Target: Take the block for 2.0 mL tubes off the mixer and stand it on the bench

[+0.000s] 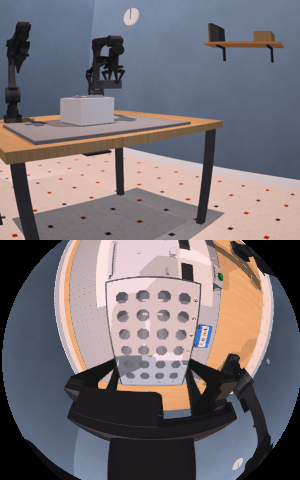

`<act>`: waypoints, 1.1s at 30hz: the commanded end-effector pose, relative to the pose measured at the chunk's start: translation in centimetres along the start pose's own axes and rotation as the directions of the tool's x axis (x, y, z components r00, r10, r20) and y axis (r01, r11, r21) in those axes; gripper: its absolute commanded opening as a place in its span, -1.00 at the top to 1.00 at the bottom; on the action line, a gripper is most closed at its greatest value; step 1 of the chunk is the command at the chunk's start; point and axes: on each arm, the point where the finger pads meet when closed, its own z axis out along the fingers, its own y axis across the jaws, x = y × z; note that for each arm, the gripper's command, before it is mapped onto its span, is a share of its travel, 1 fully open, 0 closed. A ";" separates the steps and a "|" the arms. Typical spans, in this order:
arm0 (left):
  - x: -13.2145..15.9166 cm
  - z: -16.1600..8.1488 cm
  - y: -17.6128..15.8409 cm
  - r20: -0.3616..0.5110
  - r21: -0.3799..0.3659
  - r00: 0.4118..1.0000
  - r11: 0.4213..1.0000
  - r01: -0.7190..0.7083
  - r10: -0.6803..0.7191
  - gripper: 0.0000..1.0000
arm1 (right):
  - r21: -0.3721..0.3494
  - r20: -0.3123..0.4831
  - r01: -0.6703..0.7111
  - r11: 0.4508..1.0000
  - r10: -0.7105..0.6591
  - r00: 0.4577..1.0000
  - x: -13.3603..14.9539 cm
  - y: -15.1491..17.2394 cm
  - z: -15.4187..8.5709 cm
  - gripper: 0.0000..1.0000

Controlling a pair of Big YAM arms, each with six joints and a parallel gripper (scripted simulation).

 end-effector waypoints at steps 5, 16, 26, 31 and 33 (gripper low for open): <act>3.4 -2.7 0.3 0.026 -0.050 1.000 0.999 0.013 -0.011 1.00 | 0.013 0.058 0.011 1.000 -0.012 0.998 -1.1 -0.2 -1.9 1.00; 4.9 -2.0 0.5 0.021 -0.062 1.000 0.998 0.001 0.000 1.00 | 0.007 0.023 0.012 1.000 -0.012 1.000 -0.4 -0.1 -0.5 1.00; 4.0 -2.6 0.6 0.027 -0.066 1.000 0.998 0.016 -0.014 1.00 | 0.008 0.031 0.012 1.000 -0.012 0.999 -0.5 -0.1 -0.8 1.00; 3.6 -3.5 0.4 0.030 -0.078 1.000 0.997 0.006 -0.004 1.00 | 0.010 0.043 0.012 1.000 -0.012 0.999 -0.8 -0.2 -1.3 1.00; 3.3 -4.1 0.3 0.040 -0.082 0.999 0.997 0.003 0.000 1.00 | 0.011 0.051 0.011 1.000 -0.012 0.999 -1.0 -0.2 -1.6 1.00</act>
